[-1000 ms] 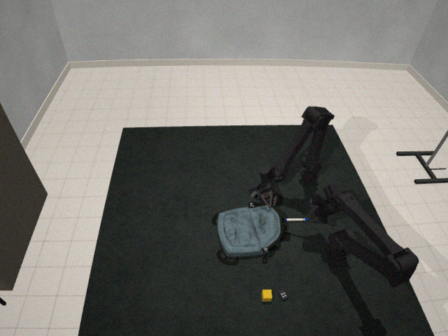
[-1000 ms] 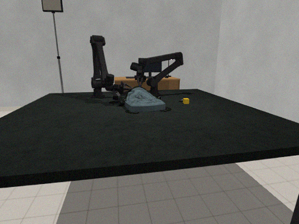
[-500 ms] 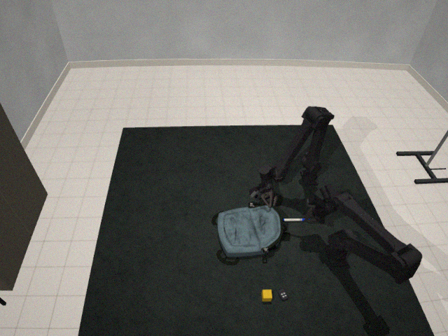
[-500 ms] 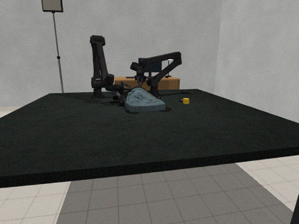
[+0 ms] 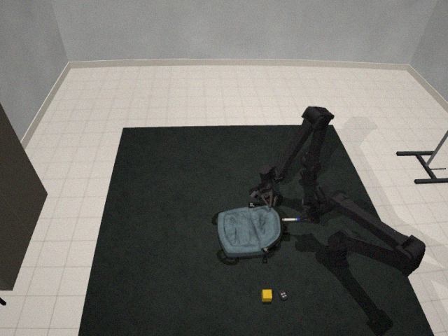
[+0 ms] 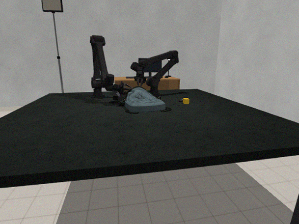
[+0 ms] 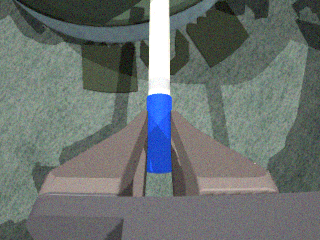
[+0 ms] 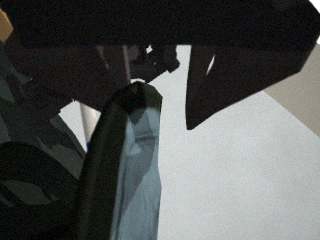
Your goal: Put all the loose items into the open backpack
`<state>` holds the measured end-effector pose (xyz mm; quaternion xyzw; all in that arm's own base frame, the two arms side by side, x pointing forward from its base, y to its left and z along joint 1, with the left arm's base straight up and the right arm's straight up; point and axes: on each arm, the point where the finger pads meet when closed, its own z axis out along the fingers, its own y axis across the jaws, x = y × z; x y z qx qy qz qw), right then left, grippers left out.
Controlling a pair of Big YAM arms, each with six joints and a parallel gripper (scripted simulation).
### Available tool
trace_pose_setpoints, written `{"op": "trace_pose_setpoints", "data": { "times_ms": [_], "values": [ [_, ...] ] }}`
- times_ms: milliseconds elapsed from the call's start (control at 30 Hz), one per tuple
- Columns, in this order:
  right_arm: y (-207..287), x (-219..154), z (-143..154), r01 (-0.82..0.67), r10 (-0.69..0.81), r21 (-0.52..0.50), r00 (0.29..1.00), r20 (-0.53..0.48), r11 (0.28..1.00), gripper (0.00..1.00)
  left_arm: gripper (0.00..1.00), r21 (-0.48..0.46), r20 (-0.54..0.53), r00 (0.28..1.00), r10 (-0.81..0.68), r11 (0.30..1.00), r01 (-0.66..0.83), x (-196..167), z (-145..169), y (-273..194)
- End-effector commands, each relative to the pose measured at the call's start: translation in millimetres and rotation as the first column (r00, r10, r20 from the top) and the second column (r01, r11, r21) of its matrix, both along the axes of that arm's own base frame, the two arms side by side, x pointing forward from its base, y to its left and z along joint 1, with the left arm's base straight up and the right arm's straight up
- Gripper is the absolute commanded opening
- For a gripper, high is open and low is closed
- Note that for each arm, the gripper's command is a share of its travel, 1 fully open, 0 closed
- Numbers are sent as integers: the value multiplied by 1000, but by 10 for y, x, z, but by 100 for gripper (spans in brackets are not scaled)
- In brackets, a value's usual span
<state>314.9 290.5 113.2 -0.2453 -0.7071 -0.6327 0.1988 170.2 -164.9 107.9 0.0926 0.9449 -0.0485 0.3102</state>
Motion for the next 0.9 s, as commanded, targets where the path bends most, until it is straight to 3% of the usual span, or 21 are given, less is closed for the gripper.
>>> {"op": "trace_pose_setpoints", "data": {
  "times_ms": [0, 300, 867],
  "values": [
    [-51, 76, 165, 11, -13, 28, 998, 59, 1000, 32, 6, 6, 29, 999, -40, 999, 40, 200, 94, -137],
    [-53, 72, 164, 11, -13, 28, 998, 59, 1000, 32, 6, -24, 57, 998, -39, 999, 40, 508, 226, -292],
    [-56, 66, 164, 11, -13, 28, 998, 59, 1000, 32, 6, -13, 64, 997, -39, 999, 40, 1022, 66, -397]
  ]
}}
